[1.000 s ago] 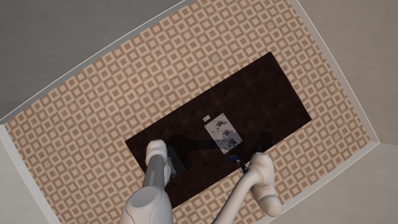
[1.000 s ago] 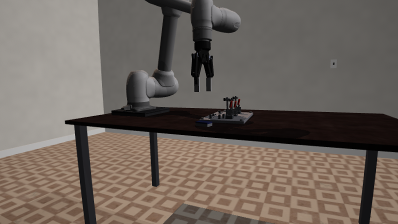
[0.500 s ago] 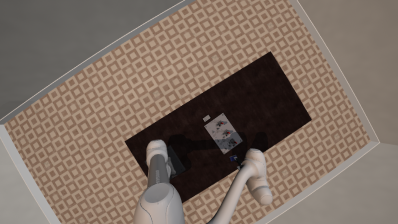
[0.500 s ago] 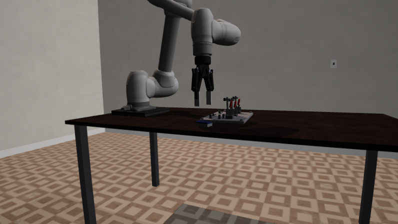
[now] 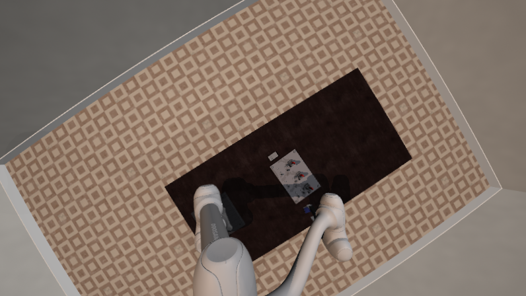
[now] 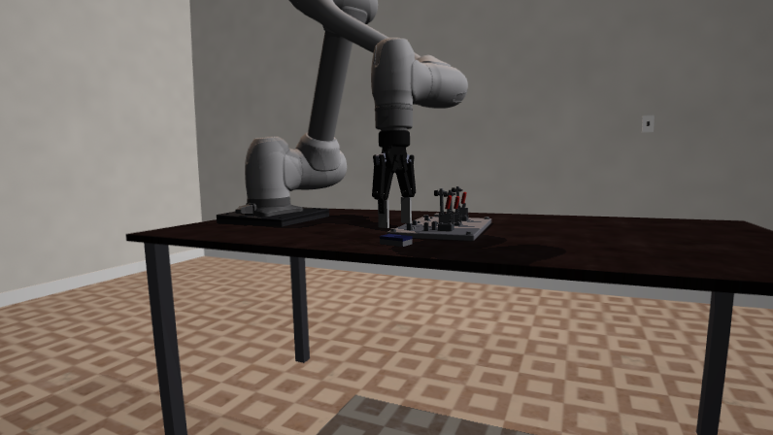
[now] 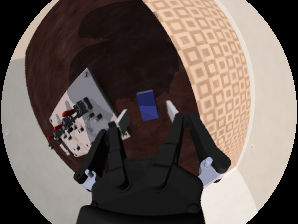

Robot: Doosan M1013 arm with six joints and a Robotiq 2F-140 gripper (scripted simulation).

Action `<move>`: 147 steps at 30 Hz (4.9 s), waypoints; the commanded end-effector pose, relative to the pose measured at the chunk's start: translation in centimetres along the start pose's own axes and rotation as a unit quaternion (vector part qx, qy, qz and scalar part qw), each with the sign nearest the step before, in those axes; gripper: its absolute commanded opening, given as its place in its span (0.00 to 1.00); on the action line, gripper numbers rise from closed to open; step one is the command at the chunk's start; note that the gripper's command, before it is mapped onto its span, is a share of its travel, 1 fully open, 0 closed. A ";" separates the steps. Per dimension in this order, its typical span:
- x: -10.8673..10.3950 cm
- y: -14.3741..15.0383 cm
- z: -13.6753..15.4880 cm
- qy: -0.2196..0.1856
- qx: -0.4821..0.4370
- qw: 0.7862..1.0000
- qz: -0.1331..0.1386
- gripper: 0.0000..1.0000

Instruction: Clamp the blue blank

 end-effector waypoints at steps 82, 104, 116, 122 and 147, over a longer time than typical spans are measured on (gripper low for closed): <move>3.7 0.0 0.0 0.000 0.000 1.000 0.000 0.00; 3.7 0.0 0.0 0.000 0.000 1.000 0.000 0.00; 3.6 0.0 0.0 0.000 0.000 1.000 0.000 0.00; 3.1 0.0 0.0 0.000 0.000 1.000 0.000 0.00; -6.3 0.0 0.0 0.000 0.000 1.000 0.000 0.00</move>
Point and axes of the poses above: the point where the finger pads meet when closed, its own x axis out along the fingers, its own y axis across the jaws, z = x × y, the point moved 4 cm from there along -x, back along the fingers, and after that the axes turned 8 degrees about -x, right-handed, at the moved point
